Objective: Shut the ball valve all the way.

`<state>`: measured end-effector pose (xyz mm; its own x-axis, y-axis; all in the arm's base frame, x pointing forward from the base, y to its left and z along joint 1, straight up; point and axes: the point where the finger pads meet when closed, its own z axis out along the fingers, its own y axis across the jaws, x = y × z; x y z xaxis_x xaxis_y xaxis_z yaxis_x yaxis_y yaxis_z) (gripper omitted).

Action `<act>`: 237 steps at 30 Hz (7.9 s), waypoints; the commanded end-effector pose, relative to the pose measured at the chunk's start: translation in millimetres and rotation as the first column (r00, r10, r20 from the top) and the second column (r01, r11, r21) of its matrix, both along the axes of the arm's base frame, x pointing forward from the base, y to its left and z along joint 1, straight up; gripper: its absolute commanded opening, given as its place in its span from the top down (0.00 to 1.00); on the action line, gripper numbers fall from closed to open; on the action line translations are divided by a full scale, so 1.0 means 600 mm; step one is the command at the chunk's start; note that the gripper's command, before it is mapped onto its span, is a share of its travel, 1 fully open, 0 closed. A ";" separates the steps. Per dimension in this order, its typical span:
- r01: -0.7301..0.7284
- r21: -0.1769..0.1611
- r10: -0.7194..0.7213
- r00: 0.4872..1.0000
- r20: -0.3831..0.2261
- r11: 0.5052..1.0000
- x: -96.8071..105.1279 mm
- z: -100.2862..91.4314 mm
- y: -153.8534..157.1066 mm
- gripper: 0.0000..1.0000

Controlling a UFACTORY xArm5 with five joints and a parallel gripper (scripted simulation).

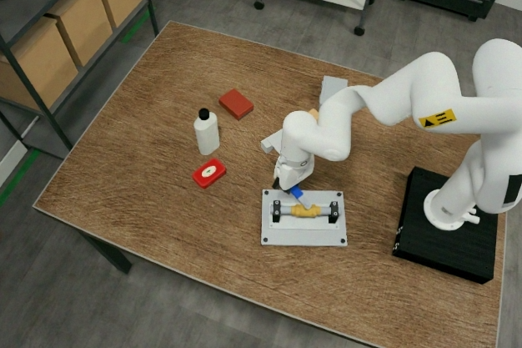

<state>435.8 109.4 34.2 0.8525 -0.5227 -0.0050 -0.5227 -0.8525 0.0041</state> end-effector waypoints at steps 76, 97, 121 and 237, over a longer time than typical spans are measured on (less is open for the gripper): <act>0.454 -0.001 -0.454 0.891 0.004 0.891 -0.038 0.002 -0.041 1.00; 0.549 -0.001 -0.549 0.836 0.004 0.836 -0.050 0.002 -0.048 1.00; 0.632 -0.001 -0.632 0.775 0.004 0.775 -0.062 0.002 -0.053 1.00; 0.632 -0.001 -0.632 0.775 0.005 0.775 -0.061 0.138 -0.053 1.00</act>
<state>397.8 77.2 115.7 0.3302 -0.9439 -0.0010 -0.9439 -0.3302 0.0068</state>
